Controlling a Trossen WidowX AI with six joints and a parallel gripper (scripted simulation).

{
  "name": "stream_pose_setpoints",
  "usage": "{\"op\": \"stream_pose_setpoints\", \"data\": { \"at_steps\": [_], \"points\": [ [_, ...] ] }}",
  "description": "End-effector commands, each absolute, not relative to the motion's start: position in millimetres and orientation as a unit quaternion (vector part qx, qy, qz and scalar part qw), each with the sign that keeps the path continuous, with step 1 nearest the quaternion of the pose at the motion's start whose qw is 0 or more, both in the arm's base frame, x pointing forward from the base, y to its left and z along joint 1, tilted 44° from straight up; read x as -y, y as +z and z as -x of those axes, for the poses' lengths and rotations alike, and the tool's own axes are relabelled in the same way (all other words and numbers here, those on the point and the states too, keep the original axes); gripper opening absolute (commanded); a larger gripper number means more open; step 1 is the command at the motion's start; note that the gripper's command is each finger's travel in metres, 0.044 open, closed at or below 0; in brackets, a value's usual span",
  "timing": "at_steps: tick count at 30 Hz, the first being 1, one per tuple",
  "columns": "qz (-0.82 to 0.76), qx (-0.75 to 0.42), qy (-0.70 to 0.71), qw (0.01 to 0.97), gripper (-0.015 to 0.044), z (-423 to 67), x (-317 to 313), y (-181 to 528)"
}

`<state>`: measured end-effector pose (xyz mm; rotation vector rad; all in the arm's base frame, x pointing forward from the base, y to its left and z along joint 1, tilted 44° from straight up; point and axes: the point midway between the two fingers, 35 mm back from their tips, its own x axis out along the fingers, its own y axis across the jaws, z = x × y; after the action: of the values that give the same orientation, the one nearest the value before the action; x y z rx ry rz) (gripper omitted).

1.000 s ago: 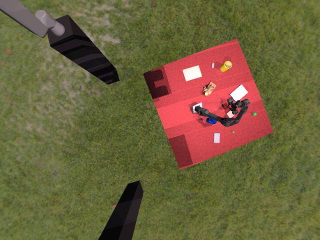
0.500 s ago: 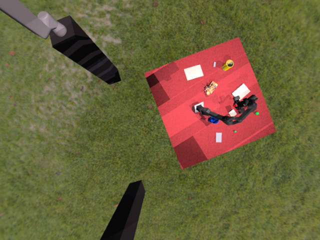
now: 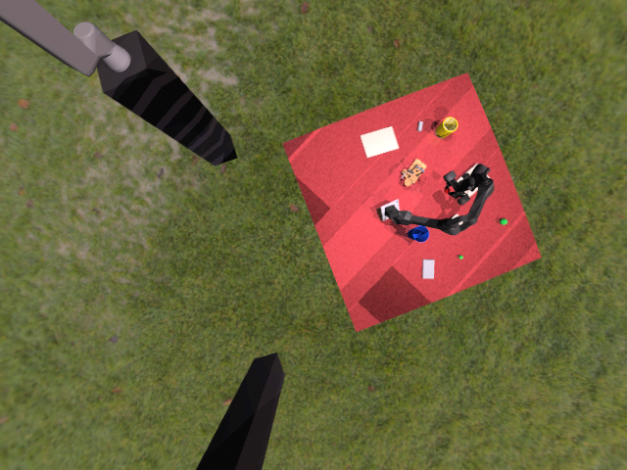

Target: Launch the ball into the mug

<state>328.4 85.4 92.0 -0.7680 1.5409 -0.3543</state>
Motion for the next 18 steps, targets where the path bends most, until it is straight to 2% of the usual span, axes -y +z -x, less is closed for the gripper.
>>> {"op": "stream_pose_setpoints", "data": {
  "at_steps": [1, 18],
  "points": [
    [0.351, -0.694, -0.141, 0.613, 0.0, -310, -103, 66],
    [0.434, -0.746, -0.119, 0.491, 0.0, -201, -147, -24]
  ]
}}
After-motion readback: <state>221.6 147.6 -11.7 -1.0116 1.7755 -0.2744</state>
